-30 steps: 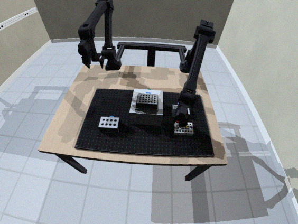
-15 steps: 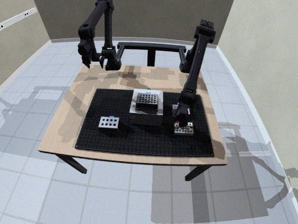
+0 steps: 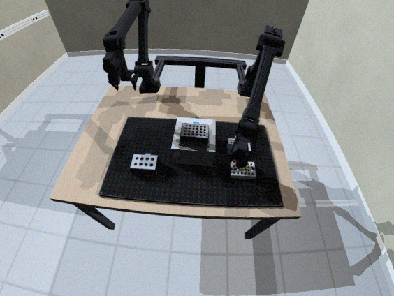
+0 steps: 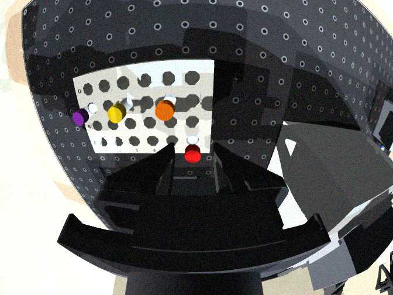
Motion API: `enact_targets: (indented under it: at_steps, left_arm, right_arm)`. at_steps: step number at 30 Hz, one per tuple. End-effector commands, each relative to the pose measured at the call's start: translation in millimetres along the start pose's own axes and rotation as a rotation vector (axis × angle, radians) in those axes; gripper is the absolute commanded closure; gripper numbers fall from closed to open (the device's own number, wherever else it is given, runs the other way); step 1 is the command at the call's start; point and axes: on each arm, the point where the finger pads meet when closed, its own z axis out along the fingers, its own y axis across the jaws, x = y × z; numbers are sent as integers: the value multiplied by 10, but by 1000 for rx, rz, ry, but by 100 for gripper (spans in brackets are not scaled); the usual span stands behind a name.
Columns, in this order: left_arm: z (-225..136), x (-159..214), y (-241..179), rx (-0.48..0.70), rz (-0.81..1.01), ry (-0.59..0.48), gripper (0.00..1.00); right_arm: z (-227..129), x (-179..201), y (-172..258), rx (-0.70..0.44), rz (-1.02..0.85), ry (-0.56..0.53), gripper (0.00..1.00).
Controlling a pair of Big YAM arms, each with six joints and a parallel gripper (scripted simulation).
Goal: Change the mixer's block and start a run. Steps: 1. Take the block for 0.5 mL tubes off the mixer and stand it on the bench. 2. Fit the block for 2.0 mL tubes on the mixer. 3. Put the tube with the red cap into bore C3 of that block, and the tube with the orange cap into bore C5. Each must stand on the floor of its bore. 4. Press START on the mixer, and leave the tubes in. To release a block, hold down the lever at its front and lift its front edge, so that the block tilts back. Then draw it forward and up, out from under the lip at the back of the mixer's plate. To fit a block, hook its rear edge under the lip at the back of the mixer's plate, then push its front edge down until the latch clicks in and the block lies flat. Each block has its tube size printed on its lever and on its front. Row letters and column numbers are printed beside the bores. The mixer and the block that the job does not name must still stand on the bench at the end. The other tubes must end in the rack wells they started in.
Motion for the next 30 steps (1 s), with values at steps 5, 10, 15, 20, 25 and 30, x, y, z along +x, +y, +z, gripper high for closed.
enact_targets:
  at_steps: [5,10,15,20,25,30]
  left_arm:
    - [73,-123,56,-2,-14,-8,64]
    - [86,-112,30,-3,-9,-5,64]
    - [99,-85,-47,-3,4,-2,64]
    - [27,-105,-74,0,8,-14,64]
    - [27,-105,-74,0,8,-14,91]
    - [27,-105,-74,0,8,-14,91]
  right_arm:
    - [-108,-68,7,4,3,-28,0]
    - [-61,-31,13,3,2,-16,0]
    - [-14,8,18,2,1,-4,0]
    - [-84,-54,8,4,2,-22,0]
    - [-159,-118,-2,5,4,-42,0]
    - [-204,-156,-8,6,5,-54,0]
